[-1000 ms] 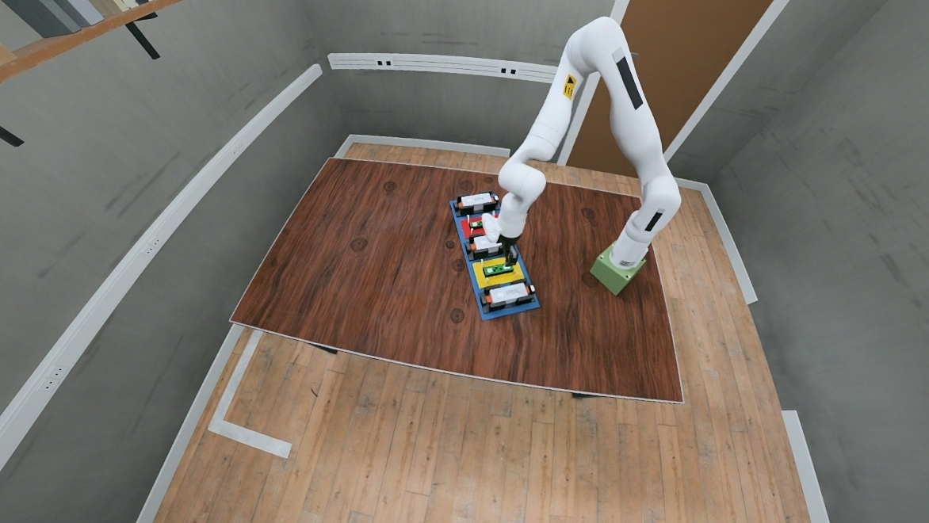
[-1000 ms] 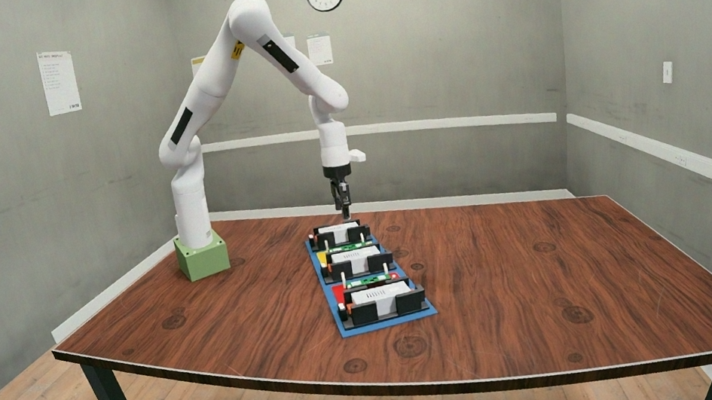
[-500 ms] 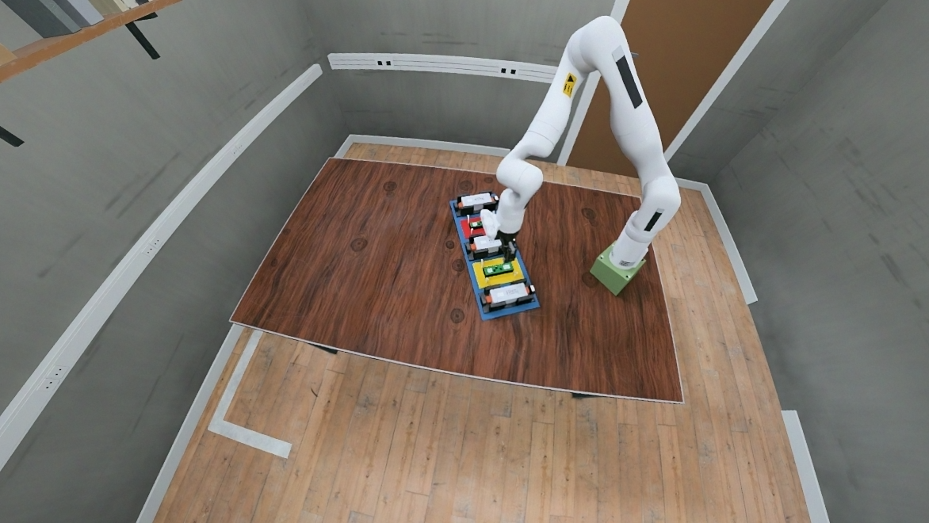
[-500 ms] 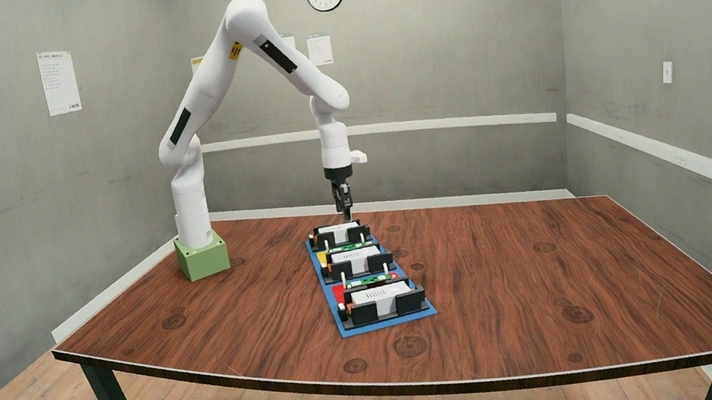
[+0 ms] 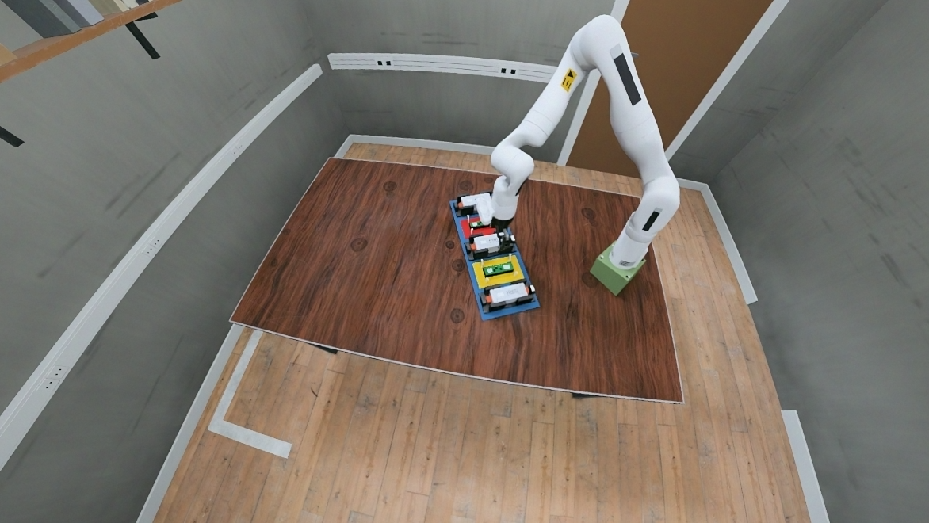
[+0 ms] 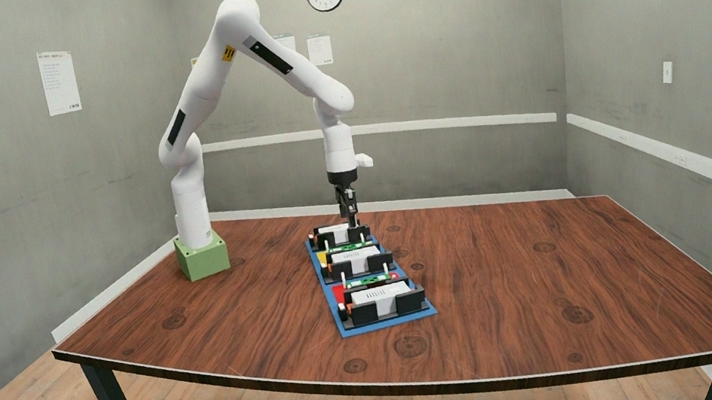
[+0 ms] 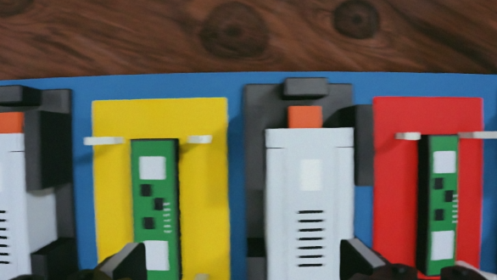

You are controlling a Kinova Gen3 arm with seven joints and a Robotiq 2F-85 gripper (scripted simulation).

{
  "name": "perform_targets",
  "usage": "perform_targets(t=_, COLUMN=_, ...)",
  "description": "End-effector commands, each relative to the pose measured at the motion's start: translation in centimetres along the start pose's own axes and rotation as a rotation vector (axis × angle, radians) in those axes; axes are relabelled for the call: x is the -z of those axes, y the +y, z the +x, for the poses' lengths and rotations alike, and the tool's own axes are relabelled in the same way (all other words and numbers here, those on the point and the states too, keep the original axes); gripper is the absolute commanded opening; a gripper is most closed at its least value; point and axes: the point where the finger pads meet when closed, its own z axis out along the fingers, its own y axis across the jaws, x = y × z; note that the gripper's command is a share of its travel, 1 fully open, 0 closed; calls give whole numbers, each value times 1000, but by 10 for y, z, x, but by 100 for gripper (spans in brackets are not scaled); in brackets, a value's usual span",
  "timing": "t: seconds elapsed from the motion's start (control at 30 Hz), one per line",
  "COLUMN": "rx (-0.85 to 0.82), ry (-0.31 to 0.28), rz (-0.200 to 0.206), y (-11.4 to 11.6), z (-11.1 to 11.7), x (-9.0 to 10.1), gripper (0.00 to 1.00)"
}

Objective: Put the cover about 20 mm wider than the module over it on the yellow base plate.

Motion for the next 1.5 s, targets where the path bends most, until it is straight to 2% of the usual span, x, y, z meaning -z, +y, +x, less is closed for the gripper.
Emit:
perform_targets(t=0.0, rx=0, ry=1, rz=-1, y=18, z=1, x=0, gripper=100)
perform_targets(t=0.2, rx=0, ry=1, rz=-1, y=54, z=1, x=-1, gripper=100)
perform_targets(t=1.0, rx=0, ry=1, rz=-1, y=58, z=1, x=-1, gripper=100)
perform_targets(t=1.47, rx=0, ry=1, rz=-1, y=50, z=1, x=-1, gripper=100)
